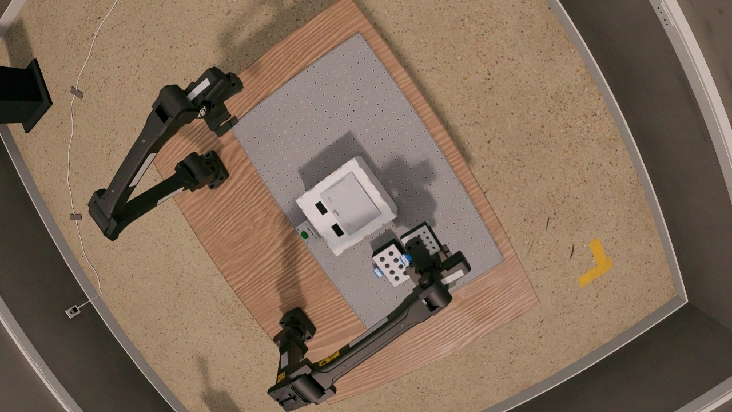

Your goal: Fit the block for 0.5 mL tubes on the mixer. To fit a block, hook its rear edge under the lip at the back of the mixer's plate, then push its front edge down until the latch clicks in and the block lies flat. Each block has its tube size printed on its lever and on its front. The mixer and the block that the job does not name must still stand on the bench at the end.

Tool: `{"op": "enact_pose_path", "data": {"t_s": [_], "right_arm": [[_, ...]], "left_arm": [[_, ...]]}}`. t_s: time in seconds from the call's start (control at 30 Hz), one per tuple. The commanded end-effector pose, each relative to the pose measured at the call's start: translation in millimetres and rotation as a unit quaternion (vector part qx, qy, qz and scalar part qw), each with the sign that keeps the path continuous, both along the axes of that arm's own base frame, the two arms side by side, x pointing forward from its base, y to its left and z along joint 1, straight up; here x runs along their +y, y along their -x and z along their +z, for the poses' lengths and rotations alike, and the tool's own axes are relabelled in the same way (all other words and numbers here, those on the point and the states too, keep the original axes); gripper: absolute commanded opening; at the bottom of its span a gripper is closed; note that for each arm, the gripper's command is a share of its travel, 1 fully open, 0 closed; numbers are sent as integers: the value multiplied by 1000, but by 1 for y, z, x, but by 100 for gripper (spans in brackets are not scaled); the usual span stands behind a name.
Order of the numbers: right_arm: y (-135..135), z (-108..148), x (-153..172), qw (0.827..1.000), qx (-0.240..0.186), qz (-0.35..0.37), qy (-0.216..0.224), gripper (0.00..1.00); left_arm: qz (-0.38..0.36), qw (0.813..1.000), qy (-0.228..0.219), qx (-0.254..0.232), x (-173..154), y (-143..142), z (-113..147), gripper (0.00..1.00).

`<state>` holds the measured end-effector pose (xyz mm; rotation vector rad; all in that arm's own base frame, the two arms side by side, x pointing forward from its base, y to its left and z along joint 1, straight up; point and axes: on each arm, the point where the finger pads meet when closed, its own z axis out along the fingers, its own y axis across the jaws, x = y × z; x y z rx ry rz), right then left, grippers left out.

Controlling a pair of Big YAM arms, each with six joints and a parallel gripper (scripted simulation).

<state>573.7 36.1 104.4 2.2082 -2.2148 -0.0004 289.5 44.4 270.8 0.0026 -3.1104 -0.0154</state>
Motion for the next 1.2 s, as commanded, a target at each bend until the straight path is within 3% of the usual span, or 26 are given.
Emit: {"op": "enact_pose_path", "data": {"t_s": [0.0,0.63,1.17], "right_arm": [[-3,69,12,998,-56,2,-4,0],[0,102,28,997,-71,2,-8,0],[12,111,36,998,-65,-3,-8,0]], "left_arm": [[0,1000,-1,-16,1,-4,6,100],[0,999,-4,-40,2,-14,24,100],[0,999,-4,-34,1,-11,19,100]]}}
